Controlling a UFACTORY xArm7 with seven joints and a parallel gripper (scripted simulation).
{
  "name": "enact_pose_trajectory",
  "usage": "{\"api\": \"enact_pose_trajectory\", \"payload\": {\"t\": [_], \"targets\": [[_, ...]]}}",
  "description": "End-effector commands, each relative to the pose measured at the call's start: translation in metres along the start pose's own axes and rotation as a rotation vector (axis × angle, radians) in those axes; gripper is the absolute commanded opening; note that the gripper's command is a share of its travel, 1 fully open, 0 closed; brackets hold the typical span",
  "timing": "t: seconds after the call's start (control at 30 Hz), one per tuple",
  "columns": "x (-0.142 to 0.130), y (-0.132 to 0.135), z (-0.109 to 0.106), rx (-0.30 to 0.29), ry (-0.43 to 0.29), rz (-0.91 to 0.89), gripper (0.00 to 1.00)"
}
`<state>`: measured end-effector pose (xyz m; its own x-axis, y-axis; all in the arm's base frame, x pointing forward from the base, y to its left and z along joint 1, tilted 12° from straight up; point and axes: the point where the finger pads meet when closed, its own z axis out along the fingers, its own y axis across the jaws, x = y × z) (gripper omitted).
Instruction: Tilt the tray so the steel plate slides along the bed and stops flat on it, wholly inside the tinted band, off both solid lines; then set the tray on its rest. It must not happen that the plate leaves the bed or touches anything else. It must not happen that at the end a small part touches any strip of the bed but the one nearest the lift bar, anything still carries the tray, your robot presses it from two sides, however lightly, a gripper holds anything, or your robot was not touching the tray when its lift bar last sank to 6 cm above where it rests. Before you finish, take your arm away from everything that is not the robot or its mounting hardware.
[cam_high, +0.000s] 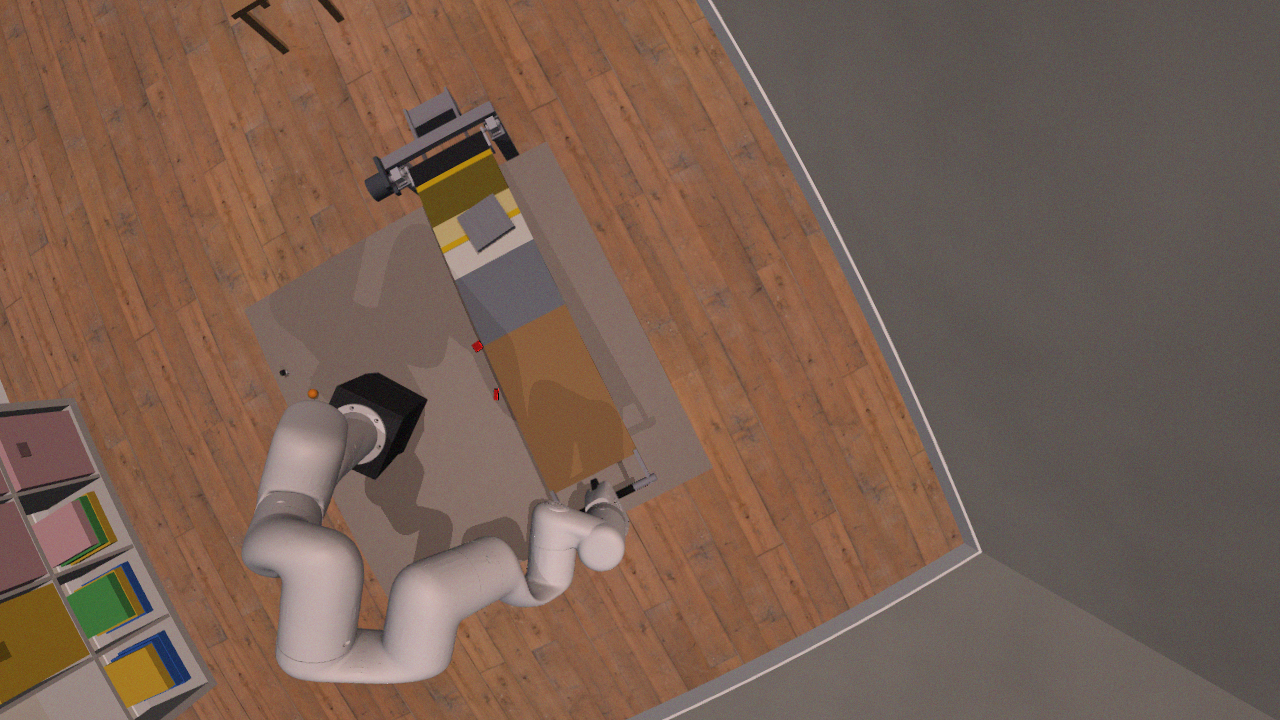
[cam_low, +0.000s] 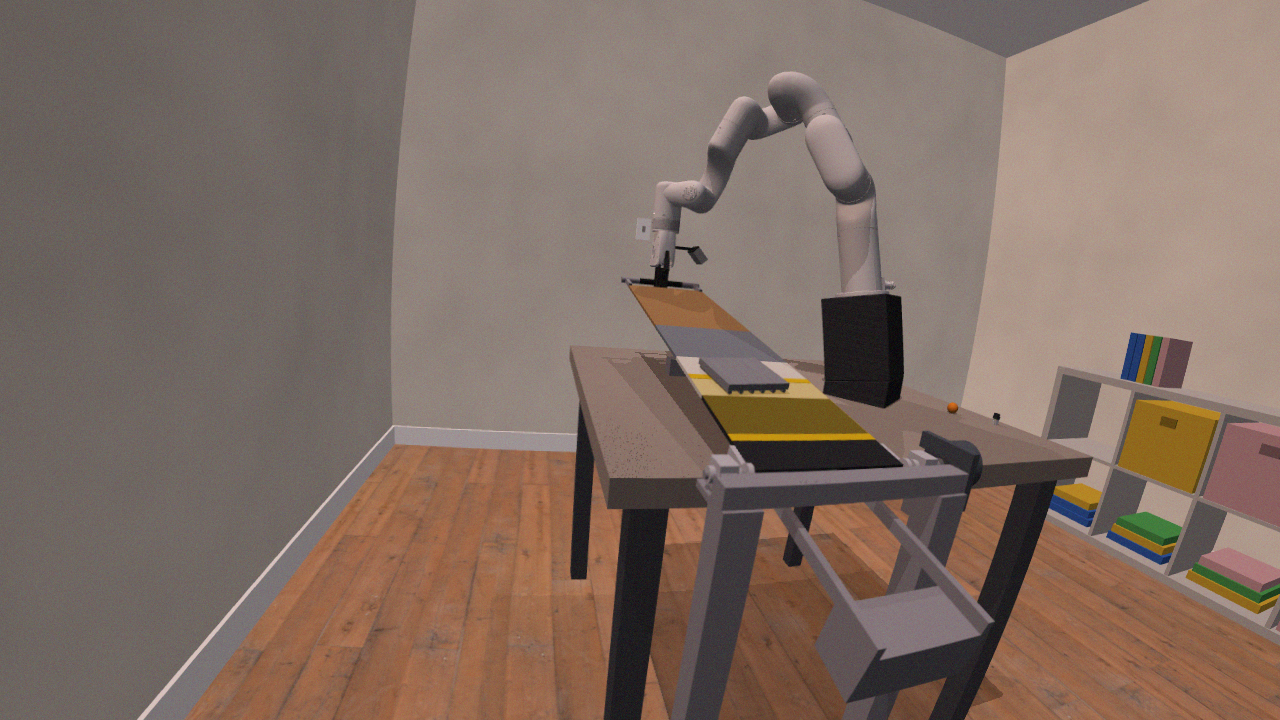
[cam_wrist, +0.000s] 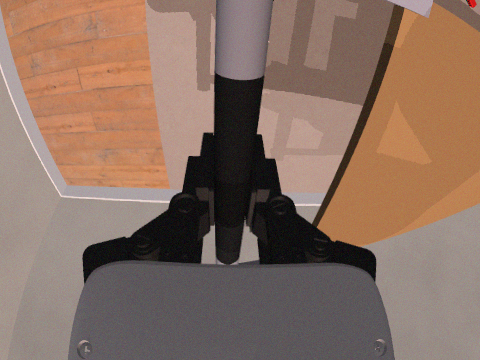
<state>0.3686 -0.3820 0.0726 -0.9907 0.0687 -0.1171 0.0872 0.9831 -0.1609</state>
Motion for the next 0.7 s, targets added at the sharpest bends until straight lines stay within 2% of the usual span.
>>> {"api": "enact_pose_trajectory", "payload": {"t": [0.0,0.43,0.5,0.6,0.63,0.67], "targets": [[-0.001,-0.002,0.003,0.002,-0.001,0.0,0.0],[-0.001,-0.003,0.006,0.002,-0.001,0.0,0.0],[-0.001,0.002,-0.018,0.002,-0.001,0.0,0.0],[-0.001,0.014,-0.068,0.002,-0.001,0.0,0.0],[-0.001,0.015,-0.073,0.002,-0.001,0.0,0.0],[-0.001,0.014,-0.068,0.002,-0.001,0.0,0.0]]}}
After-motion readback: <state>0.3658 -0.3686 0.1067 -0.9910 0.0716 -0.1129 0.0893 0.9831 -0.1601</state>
